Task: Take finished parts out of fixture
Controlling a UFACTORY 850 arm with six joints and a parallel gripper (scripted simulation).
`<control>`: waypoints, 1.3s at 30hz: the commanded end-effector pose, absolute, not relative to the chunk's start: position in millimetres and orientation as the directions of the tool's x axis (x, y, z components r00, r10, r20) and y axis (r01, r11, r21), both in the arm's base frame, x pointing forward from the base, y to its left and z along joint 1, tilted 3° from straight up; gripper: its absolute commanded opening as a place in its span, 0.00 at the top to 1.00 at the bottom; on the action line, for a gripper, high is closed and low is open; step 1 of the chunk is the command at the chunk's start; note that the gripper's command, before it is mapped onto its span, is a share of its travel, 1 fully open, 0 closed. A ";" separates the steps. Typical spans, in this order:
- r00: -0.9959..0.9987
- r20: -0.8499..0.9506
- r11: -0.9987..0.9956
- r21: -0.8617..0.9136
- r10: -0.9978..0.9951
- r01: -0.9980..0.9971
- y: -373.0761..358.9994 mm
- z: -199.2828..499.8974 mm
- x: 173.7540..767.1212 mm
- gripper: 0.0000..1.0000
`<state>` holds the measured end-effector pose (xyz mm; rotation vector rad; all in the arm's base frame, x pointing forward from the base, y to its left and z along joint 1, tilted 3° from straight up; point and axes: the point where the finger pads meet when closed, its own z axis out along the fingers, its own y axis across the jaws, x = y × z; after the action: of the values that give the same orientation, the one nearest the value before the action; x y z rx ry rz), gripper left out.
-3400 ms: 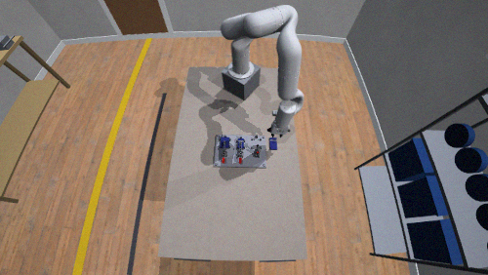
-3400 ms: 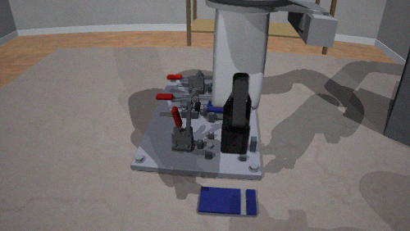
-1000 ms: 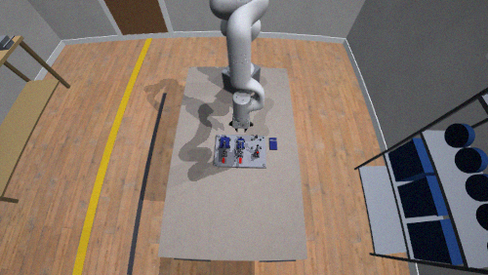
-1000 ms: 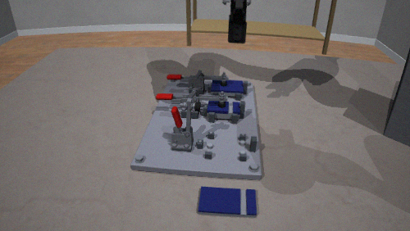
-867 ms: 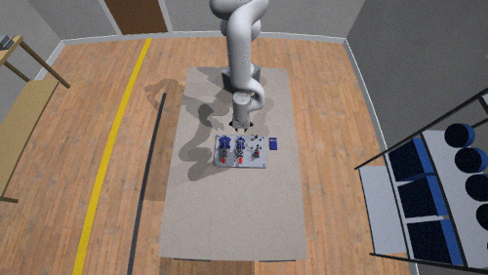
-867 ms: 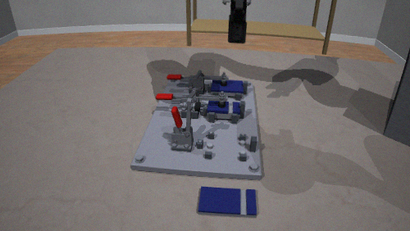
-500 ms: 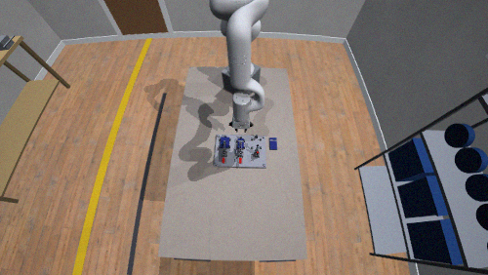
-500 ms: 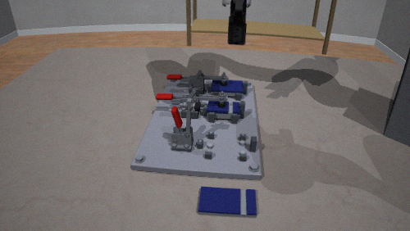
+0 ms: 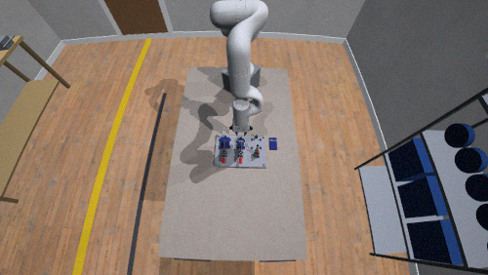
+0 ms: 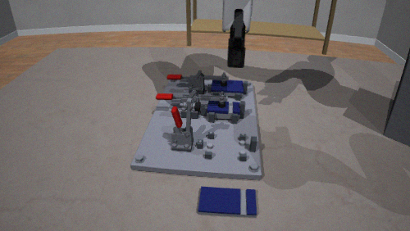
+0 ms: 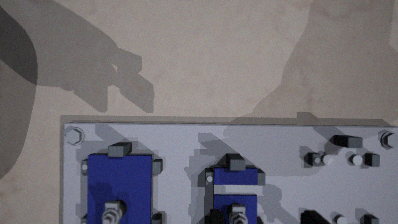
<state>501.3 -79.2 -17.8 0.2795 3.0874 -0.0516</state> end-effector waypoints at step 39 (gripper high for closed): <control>-0.983 -0.048 0.983 -0.034 0.179 0.181 -104.8 -21.3 639.7 0.52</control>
<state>623.0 -101.1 -20.9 0.2820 3.0684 -0.0872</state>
